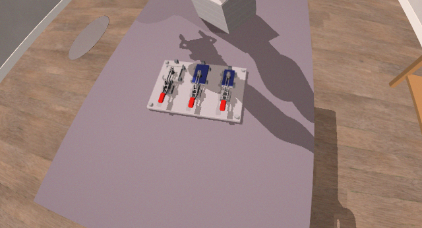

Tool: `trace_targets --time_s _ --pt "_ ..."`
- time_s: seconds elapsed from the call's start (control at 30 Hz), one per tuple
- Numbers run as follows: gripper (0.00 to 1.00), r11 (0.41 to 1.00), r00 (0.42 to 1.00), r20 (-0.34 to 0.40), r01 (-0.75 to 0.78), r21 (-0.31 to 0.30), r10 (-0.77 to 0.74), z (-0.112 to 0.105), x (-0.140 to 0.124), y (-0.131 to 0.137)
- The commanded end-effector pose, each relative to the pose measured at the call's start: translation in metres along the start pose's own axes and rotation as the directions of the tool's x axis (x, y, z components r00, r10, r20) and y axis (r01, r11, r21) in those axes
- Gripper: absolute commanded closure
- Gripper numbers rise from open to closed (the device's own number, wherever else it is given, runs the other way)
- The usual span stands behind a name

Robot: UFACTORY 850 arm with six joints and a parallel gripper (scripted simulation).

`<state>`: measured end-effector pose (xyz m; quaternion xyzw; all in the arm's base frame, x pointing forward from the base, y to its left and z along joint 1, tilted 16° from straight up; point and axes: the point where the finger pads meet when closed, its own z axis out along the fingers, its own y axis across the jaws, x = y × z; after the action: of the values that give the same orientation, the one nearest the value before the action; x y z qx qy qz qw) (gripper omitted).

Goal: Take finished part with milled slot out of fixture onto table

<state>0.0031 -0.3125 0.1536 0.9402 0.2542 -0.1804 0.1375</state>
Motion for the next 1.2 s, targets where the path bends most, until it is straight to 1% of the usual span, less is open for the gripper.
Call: trace_targets --time_s 0.0,0.37,0.43,1.1,1.17 --pt "0.00 1.000 1.000 0.000 -0.002 0.004 0.002 -0.001 0.000 0.001" --pt "0.00 1.000 1.000 0.000 -0.002 0.004 0.002 -0.001 0.000 0.001" --pt "0.00 0.998 0.998 -0.024 -0.058 0.017 0.058 -0.011 0.022 0.005" --pt "0.00 0.998 0.998 -0.024 -0.058 0.017 0.058 -0.011 0.022 0.005" --pt "0.00 0.993 0.992 -0.047 -0.117 0.034 0.119 -0.022 0.044 0.009"
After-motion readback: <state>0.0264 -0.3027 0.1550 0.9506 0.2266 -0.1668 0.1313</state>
